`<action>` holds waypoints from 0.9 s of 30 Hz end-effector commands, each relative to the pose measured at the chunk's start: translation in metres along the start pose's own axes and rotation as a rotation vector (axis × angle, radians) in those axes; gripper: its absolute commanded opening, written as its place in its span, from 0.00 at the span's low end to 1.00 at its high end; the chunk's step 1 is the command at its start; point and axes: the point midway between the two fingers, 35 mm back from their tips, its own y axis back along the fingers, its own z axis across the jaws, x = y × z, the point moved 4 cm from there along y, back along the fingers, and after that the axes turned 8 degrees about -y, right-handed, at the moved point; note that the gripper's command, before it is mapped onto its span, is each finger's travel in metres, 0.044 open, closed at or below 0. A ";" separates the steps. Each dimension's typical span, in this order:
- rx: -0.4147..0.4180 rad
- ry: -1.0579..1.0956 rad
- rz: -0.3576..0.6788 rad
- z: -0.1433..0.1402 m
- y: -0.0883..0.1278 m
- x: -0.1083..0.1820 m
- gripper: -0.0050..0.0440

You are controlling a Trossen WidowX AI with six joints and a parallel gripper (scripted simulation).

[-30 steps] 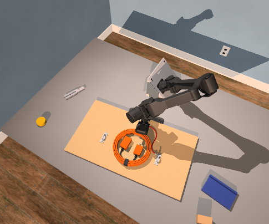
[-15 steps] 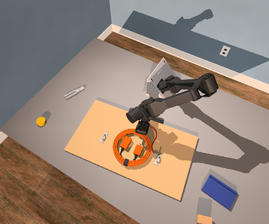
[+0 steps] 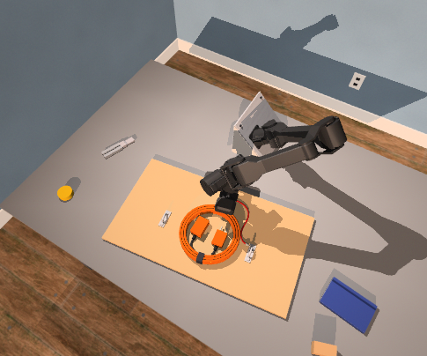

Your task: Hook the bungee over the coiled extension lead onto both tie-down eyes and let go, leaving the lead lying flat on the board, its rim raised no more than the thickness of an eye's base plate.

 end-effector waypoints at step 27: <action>-0.015 0.016 -0.015 0.006 0.034 0.000 0.00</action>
